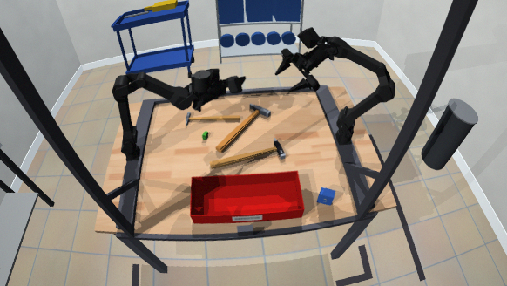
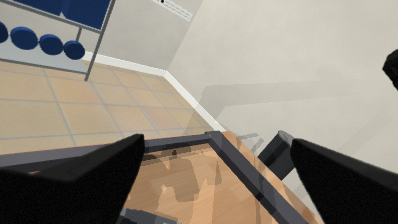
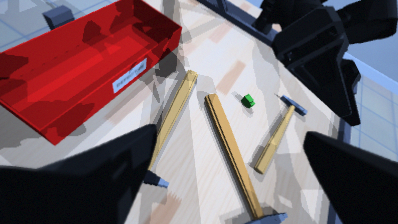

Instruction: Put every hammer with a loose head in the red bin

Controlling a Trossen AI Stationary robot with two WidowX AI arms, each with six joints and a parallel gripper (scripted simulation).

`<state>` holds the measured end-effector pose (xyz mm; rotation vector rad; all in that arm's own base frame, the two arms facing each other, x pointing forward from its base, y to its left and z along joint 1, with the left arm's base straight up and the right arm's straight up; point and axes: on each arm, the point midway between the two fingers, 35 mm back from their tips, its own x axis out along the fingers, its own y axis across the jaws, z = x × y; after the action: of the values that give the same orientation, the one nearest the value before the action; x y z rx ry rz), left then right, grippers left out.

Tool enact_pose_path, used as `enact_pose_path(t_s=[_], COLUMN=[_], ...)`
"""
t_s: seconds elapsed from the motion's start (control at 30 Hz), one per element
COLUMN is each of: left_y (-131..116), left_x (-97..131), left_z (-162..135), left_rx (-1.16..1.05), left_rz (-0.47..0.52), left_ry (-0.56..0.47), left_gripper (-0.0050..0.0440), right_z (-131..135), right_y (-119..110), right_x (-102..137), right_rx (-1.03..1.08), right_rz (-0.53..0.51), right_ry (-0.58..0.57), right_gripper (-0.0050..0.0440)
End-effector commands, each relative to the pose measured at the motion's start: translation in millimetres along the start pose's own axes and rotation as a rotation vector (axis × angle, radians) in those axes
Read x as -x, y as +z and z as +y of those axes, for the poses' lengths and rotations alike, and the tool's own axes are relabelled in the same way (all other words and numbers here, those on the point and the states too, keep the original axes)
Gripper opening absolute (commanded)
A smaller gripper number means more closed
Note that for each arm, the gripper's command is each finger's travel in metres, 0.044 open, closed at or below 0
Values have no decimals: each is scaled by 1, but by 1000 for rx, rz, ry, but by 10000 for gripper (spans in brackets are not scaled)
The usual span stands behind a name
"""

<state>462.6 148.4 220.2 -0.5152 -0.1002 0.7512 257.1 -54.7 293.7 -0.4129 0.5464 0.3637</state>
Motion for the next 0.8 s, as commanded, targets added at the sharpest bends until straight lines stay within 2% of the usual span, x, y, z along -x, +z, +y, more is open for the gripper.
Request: enact_pose_path(t_s=[0.0,0.57,0.63,0.77], left_y=[13,13,12,0], left_x=[2,2,4,13], left_z=[-6,-6,-7,-17], left_rx=[18,18,16,-3], left_rz=[-24,-24,-15,76], left_ry=[-14,-14,-23,-94], left_gripper=[400,400,352,256], right_z=[-1,-1,0,9], right_y=[5,5,2,-11], right_x=[4,4,1,-7], right_rx=[12,12,11,38], right_rz=[-11,-11,0,58], right_ry=[-12,-12,-3,44], right_gripper=[400,400,352,256])
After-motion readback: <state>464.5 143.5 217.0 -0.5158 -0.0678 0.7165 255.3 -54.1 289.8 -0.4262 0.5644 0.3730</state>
